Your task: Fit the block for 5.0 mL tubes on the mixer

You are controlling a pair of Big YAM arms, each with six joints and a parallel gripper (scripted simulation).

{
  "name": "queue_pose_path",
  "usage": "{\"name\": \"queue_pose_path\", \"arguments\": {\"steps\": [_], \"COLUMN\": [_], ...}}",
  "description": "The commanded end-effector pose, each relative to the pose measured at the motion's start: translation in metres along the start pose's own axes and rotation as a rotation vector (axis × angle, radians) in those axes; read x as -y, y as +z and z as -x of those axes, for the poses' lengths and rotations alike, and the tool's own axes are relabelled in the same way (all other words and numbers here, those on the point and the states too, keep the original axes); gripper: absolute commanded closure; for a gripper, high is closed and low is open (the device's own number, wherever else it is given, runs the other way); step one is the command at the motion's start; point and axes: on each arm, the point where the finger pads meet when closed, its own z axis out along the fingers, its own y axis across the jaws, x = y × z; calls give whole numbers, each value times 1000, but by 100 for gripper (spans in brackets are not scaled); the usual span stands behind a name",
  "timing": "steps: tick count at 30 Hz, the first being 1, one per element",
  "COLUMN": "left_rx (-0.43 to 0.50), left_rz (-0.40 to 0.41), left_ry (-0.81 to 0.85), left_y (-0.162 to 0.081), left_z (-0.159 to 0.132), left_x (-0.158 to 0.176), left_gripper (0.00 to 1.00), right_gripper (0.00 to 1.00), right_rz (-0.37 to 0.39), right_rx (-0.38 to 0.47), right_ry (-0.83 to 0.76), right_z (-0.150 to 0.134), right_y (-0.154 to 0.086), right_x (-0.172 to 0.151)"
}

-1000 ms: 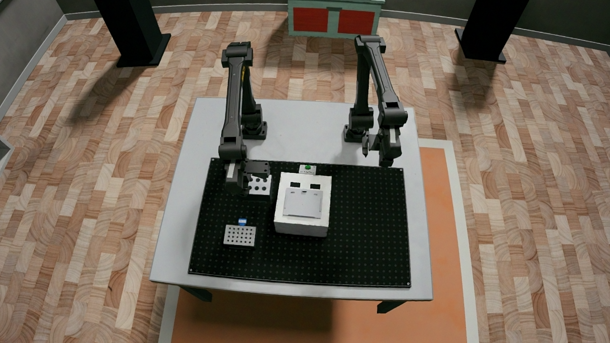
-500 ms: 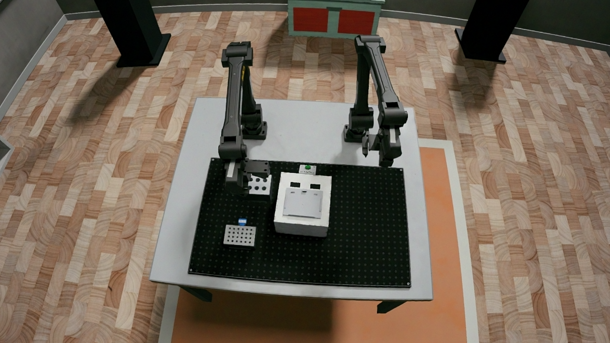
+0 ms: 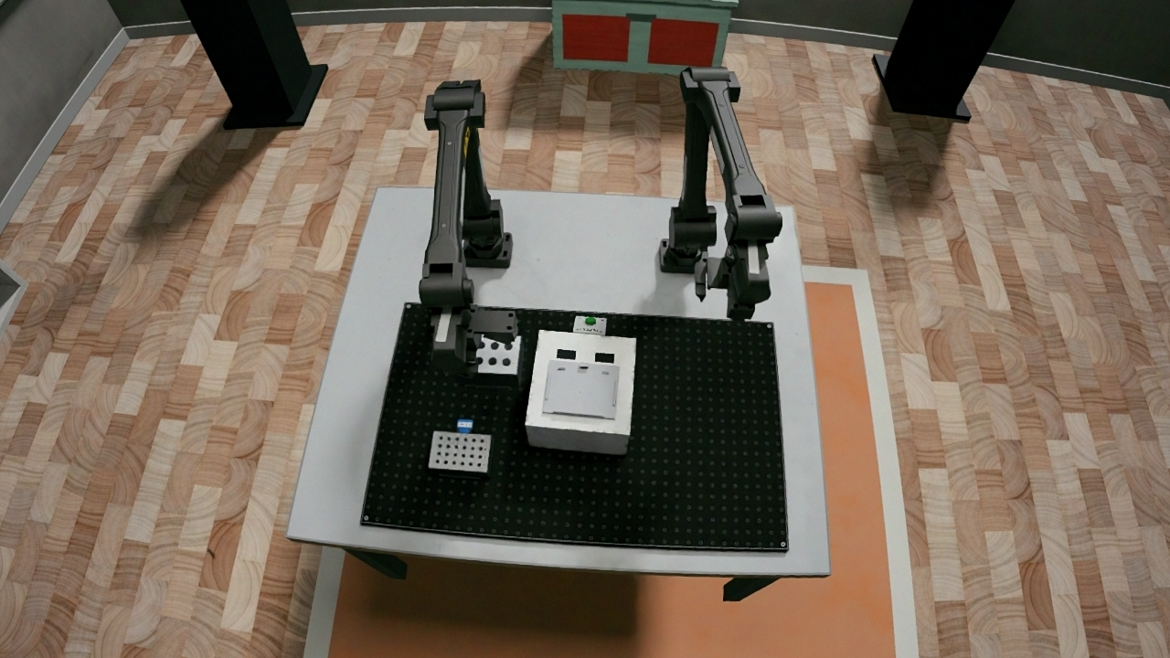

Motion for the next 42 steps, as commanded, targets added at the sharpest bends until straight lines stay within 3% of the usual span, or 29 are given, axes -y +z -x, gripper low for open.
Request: {"name": "queue_pose_path", "arguments": {"steps": [1,11,21,42], "left_rx": [28,7,40,55], "left_rz": [1,-1,3,5], "left_ry": [0,-1,-1,-2], "left_y": [-10,-3,-16,-23], "left_z": [3,-1,6,9], "left_x": [2,3,2,1], "left_gripper": [0,0,0,0], "right_gripper": [100,100,100,100], "right_rz": [-130,-137,-106,-138], "right_rx": [21,21,19,20], "right_ry": [5,4,5,1], "right_z": [2,2,2,2], "right_y": [-56,-59,-46,-59], "right_x": [19,18,22,19]}}
